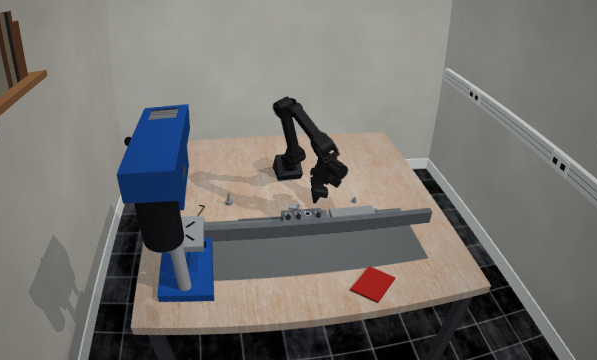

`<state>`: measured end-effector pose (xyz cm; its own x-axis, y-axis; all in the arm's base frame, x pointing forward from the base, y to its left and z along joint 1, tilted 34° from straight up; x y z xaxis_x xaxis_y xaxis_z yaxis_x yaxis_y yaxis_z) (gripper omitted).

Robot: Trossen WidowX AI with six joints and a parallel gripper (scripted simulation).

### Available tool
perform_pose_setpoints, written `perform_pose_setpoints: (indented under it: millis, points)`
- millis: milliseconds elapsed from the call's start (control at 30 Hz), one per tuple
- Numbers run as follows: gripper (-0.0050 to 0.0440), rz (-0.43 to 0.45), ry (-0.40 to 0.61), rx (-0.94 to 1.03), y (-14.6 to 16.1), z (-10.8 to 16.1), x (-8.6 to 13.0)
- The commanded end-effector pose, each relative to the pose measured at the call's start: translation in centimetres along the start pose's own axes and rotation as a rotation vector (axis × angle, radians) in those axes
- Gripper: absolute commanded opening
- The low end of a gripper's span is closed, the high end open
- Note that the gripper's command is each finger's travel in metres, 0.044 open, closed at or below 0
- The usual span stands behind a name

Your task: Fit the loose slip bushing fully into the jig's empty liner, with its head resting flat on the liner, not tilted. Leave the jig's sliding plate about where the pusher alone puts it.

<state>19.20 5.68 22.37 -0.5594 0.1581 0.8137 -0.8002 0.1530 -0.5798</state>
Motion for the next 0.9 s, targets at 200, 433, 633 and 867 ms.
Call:
perform_pose_setpoints:
  millis: [200, 433, 633, 867]
  points:
    - [0.0233, -0.088, 0.162, -0.168, 1.8, 7.3, 1.7]
    - [0.0233, -0.104, 0.169, -0.164, 1.8, 6.9, -2.0]
    - [0.0233, -0.104, 0.169, -0.164, 1.8, 6.7, -3.2]
    - [0.0233, -0.104, 0.171, -0.163, 1.9, 6.3, -5.4]
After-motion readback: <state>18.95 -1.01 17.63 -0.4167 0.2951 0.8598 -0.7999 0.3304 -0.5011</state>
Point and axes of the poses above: the point midway between the two fingers, 35 mm back from their tips, its own x axis back along the fingers, its own y axis across the jaws, z = x × y, the point moved 5 cm from there along x, back along the fingers, and after that the axes turned 4 degrees about x, right-handed, at the moved point
